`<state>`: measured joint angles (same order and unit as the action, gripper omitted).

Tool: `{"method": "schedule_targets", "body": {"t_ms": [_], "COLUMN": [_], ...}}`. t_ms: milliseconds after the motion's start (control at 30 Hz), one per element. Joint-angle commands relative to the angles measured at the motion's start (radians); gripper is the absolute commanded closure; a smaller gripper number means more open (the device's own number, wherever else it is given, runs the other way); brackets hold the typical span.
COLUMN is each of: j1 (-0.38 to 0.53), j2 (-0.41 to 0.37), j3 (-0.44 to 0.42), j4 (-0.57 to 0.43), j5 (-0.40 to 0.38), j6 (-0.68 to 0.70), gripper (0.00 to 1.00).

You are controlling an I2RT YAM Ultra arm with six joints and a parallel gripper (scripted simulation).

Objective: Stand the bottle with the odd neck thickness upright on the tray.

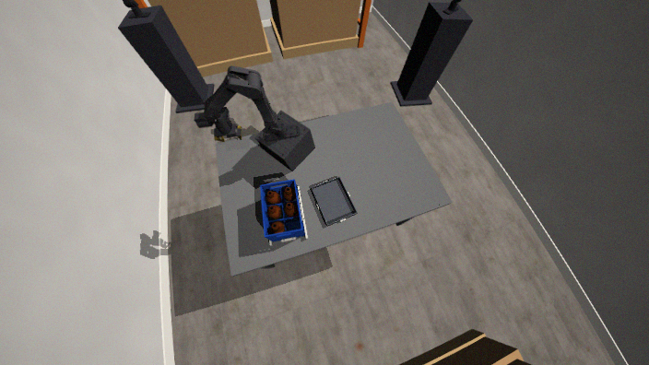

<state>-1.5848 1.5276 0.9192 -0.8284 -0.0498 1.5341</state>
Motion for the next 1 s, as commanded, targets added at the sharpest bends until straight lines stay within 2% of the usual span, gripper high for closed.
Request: {"method": "schedule_targets", "body": {"t_ms": [0,533,667,800,967], "j1": [-0.003,-0.003,0.018,0.067,0.201], "j2": [-0.014,-0.014,0.015,0.029,0.066], "j3": [0.013,0.013,0.028,0.05,0.108], "j4": [-0.003,-0.003,-0.006,-0.019,-0.034], "j5": [0.007,0.007,0.004,0.012,0.025], "j6": [0.0,0.0,-0.011,-0.043,-0.128], "gripper": [0.0,0.0,0.0,0.0,0.0]}}
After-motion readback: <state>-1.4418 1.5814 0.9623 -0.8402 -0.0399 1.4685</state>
